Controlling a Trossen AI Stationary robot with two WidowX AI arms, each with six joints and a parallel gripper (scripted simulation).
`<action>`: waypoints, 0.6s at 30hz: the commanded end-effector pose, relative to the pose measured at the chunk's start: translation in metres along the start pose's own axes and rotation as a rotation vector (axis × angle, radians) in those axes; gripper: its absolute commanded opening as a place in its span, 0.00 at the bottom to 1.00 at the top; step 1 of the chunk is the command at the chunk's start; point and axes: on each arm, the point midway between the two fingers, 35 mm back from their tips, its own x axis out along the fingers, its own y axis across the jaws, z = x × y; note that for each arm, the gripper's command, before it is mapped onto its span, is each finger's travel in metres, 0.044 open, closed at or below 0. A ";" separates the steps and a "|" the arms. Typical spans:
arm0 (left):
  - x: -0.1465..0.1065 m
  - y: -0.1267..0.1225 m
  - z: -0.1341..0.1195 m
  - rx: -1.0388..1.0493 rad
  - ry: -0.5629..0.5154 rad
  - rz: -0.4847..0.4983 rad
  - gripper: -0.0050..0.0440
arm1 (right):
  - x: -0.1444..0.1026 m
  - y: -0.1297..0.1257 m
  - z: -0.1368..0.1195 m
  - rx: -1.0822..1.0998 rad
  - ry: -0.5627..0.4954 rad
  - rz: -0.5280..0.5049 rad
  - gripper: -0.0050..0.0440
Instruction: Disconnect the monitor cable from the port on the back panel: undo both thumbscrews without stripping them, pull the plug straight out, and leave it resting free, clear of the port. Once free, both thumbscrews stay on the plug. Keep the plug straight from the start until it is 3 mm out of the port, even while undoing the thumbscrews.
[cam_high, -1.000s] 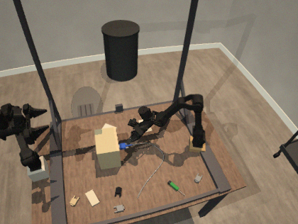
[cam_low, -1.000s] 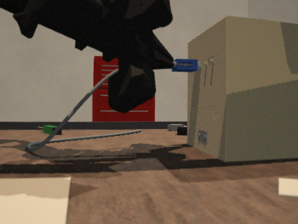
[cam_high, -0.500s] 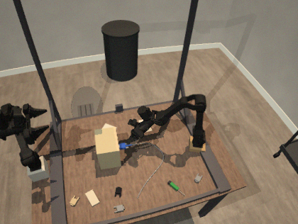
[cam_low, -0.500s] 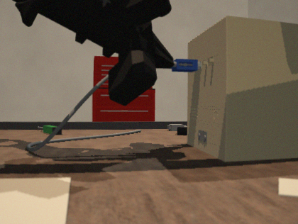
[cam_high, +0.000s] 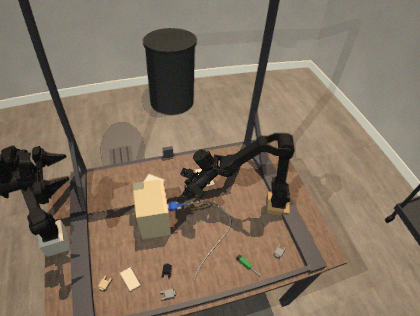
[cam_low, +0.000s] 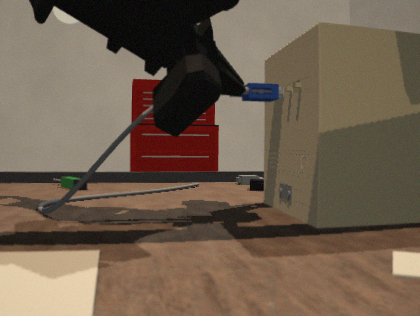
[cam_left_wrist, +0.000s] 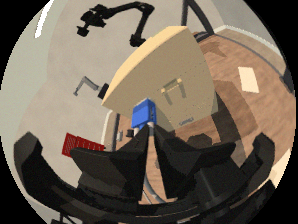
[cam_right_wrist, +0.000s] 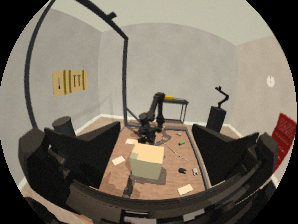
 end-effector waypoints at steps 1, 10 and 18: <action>-0.003 0.007 0.006 -0.027 -0.014 0.000 0.20 | 0.000 0.001 0.003 -0.007 -0.002 0.003 1.00; -0.003 0.007 0.006 -0.027 -0.014 0.000 0.64 | 0.000 0.001 0.003 -0.007 -0.002 0.003 1.00; -0.003 0.007 0.006 -0.027 -0.014 0.000 0.93 | 0.000 0.001 0.003 -0.007 -0.002 0.003 1.00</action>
